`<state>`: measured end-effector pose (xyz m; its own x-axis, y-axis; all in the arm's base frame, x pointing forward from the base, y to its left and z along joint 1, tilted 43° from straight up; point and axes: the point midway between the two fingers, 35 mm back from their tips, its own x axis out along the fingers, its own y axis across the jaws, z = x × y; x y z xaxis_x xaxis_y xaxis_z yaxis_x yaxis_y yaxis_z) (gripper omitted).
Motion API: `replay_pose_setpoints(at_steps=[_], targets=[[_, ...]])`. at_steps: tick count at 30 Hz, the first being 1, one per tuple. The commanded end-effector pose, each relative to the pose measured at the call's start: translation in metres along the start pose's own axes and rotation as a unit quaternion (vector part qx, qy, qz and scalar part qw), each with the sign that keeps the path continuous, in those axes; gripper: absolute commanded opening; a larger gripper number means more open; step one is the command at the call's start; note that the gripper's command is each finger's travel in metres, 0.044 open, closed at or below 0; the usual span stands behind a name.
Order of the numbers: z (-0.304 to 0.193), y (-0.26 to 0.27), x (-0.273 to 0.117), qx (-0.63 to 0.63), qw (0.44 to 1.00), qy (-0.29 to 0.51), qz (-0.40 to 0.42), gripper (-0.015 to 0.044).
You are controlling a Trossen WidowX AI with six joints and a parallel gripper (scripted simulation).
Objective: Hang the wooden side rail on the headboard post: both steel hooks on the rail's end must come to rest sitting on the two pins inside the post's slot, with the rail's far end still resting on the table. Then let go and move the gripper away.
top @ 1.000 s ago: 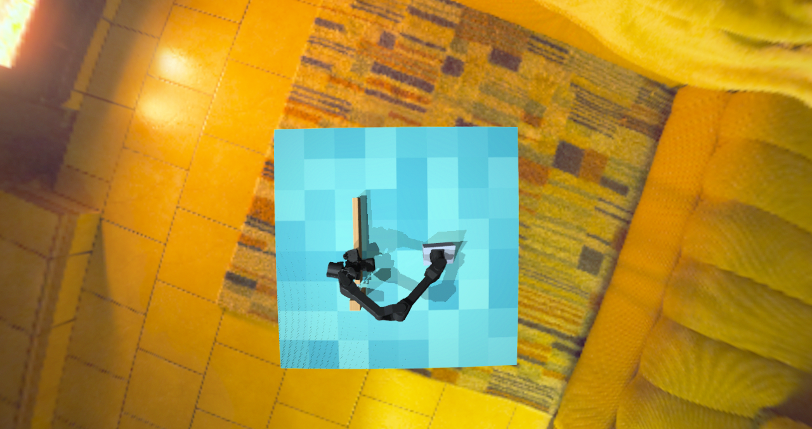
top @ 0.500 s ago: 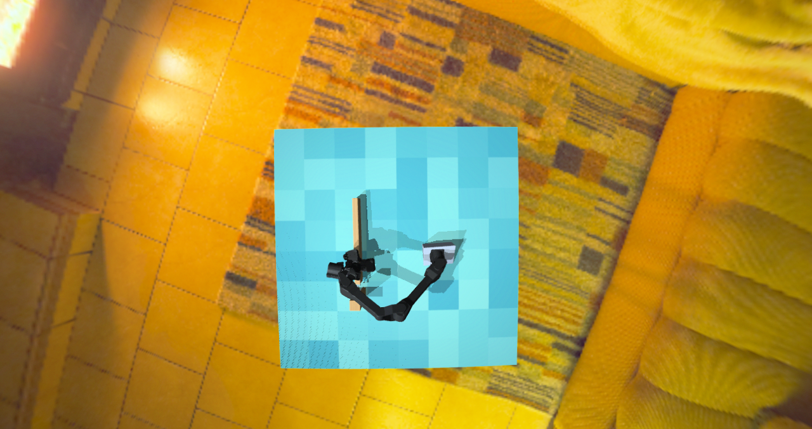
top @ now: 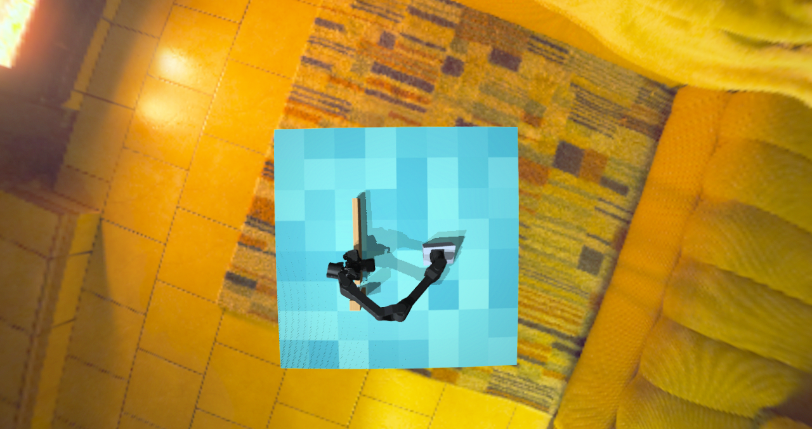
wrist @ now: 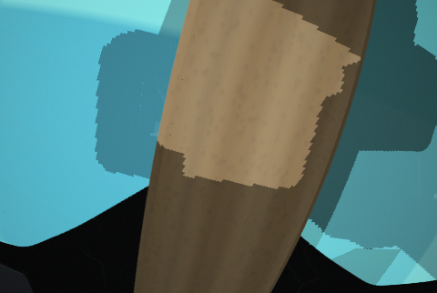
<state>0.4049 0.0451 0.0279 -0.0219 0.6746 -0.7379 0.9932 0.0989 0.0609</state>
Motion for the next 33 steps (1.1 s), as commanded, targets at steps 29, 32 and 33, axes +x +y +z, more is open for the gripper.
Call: replay_pose_setpoints(at_steps=[29, 32, 33], targets=[[-0.0054, 0.0026, -0.0033, -0.004, 1.0, 0.0, 0.006, 0.0], [-0.0056, 0.0028, -0.0035, -0.004, 1.0, 0.0, 0.006, 0.0], [-0.0057, 0.0029, -0.0036, -0.004, 1.0, 0.0, 0.006, 0.0]])
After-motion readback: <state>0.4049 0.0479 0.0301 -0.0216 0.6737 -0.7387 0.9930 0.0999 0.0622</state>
